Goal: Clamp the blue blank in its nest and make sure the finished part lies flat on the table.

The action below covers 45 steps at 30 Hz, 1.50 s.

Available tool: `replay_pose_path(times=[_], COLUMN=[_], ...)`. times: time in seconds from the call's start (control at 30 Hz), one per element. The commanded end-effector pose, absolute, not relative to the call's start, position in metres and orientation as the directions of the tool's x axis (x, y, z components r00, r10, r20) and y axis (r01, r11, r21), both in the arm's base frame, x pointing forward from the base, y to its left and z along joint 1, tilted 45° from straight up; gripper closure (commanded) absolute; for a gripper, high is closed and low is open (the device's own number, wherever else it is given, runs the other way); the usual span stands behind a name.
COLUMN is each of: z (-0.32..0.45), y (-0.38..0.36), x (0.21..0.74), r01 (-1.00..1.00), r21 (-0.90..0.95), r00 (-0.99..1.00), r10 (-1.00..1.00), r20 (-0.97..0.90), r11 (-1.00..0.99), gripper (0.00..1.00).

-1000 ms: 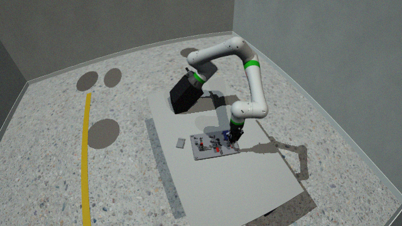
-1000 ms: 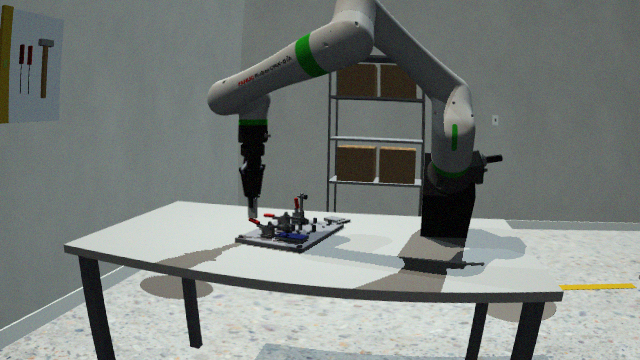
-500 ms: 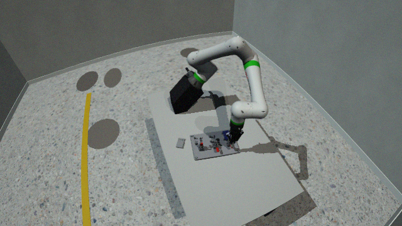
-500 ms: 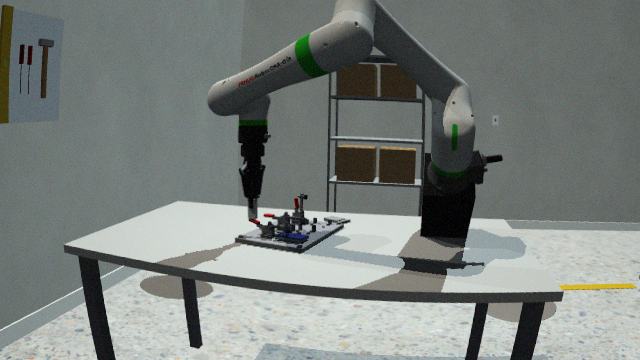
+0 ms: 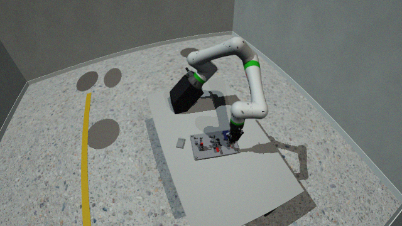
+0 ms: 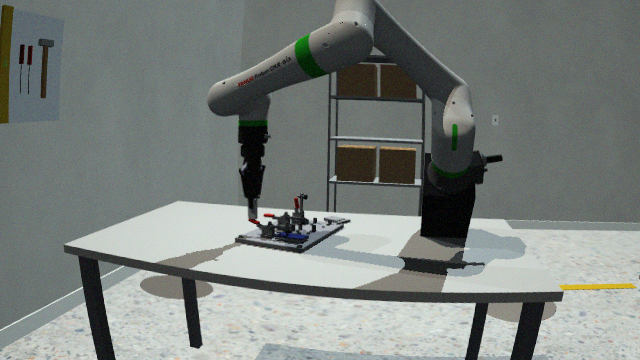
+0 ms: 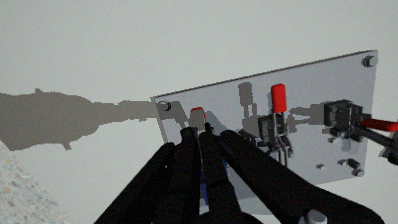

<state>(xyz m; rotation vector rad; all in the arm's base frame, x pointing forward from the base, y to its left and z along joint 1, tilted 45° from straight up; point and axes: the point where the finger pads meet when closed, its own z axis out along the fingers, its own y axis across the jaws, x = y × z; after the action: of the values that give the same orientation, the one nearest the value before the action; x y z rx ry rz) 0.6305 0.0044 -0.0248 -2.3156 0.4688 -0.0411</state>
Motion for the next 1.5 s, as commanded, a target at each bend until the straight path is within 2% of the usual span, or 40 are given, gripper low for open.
replay_pose_path(times=[0.0, 1.47], z=[-0.0254, -0.0284], y=[0.0048, 0.0077], x=[0.6308, 0.6315], r01=[-0.321, -0.321], r21=[-0.694, -0.694], r00=[0.932, 0.932], r10=[-0.345, -0.345], r20=[-0.11, -0.11], r11=[-0.645, -0.645], gripper=[1.0, 1.0])
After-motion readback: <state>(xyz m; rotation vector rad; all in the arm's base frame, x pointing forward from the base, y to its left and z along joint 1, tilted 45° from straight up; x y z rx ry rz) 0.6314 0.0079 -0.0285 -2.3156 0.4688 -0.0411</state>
